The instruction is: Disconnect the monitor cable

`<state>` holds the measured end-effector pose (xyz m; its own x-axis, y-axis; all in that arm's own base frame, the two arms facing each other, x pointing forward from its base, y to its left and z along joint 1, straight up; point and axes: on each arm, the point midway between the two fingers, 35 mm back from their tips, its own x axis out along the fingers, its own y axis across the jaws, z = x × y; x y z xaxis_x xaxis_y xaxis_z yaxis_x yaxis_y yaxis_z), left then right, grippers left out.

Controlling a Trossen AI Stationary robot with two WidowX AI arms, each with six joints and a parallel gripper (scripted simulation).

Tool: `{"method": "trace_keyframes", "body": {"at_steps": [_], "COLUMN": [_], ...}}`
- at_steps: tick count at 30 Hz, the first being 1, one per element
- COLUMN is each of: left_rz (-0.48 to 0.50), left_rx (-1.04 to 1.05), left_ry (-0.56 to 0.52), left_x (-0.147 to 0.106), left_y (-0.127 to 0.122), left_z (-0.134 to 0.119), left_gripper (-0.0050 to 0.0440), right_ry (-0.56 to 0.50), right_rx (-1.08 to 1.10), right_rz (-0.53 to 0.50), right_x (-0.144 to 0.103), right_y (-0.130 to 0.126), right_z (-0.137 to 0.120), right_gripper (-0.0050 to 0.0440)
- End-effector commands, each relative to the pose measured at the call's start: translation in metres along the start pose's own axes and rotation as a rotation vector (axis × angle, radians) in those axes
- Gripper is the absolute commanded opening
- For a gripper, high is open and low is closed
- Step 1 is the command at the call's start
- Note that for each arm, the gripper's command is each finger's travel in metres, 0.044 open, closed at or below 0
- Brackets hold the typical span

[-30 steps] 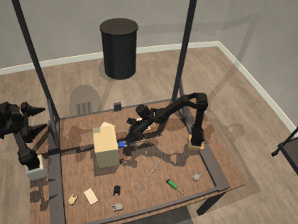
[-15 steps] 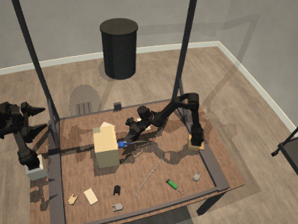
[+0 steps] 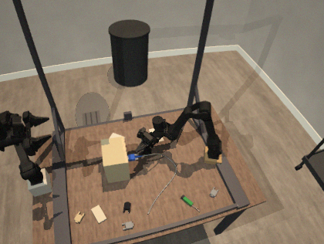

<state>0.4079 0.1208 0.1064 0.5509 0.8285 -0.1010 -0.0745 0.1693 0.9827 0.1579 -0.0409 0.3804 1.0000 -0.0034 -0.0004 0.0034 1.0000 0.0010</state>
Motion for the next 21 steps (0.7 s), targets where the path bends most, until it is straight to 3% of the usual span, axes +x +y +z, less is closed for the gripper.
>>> {"method": "trace_keyframes", "body": {"at_steps": [1, 2, 4, 14, 21], "left_rz": [0.014, 0.014, 0.014, 0.014, 0.014], "left_rx": [-0.007, -0.007, -0.007, -0.007, -0.007], "left_ry": [0.002, 0.002, 0.002, 0.002, 0.002], "left_x": [-0.0003, -0.0003, -0.0003, -0.0003, -0.0003], "left_y": [0.0062, 0.0062, 0.0062, 0.0062, 0.0062], "left_z": [0.0014, 0.0014, 0.0014, 0.0014, 0.0014], "left_gripper": [0.0272, 0.0248, 0.0248, 0.0008, 0.0000], "right_ry": [-0.002, -0.002, -0.002, -0.002, -0.002], "right_rx": [-0.007, -0.007, -0.007, -0.007, -0.007], "right_rz": [0.003, 0.003, 0.003, 0.003, 0.003], "right_x": [-0.0003, -0.0003, -0.0003, -0.0003, -0.0003], "right_y": [0.0015, 0.0015, 0.0015, 0.0015, 0.0015], "right_z": [0.0033, 0.0033, 0.0033, 0.0033, 0.0033], "right_gripper": [0.0440, 0.0440, 0.0440, 0.0440, 0.0440]}}
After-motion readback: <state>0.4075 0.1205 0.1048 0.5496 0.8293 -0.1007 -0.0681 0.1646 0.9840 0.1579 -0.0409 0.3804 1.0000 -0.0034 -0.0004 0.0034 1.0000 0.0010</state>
